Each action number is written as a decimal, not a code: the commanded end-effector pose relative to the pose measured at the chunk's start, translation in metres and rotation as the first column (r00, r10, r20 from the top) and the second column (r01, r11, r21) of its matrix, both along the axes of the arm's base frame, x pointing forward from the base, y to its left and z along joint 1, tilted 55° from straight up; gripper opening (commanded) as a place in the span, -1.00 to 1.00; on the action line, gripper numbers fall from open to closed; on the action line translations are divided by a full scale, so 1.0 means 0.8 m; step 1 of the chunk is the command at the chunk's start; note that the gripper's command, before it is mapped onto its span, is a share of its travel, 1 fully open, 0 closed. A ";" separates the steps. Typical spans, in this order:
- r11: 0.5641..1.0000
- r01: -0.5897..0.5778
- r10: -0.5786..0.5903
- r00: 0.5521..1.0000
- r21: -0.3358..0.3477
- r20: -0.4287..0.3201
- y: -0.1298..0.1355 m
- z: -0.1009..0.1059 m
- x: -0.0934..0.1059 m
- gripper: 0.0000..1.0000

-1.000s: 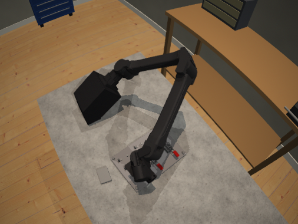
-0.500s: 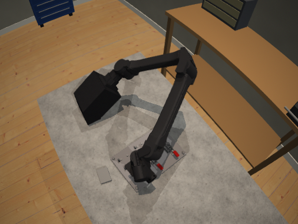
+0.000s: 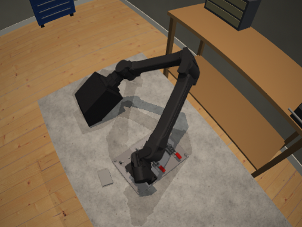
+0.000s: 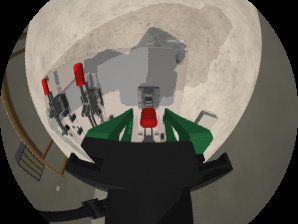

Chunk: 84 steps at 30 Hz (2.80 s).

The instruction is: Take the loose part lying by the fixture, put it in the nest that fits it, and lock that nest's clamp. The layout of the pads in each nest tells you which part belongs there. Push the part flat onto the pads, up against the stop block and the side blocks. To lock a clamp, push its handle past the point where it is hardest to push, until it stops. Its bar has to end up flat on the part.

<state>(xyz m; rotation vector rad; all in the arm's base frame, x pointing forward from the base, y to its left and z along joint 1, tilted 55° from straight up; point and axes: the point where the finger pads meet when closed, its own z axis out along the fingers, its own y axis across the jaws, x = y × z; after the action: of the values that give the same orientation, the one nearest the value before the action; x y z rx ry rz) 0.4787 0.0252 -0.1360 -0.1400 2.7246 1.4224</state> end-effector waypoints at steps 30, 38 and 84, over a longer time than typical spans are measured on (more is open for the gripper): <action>1.000 0.019 -0.018 0.999 -0.015 0.045 -0.048 0.033 0.019 -0.11; 1.000 -0.021 0.021 1.000 -0.005 0.014 -0.045 0.032 0.010 -0.11; 1.000 -0.005 0.005 0.999 -0.019 0.037 -0.154 0.111 0.014 0.83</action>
<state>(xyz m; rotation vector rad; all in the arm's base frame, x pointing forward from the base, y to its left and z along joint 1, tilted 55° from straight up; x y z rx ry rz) 0.4717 -0.0900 -0.0627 -0.0859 2.7374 1.4236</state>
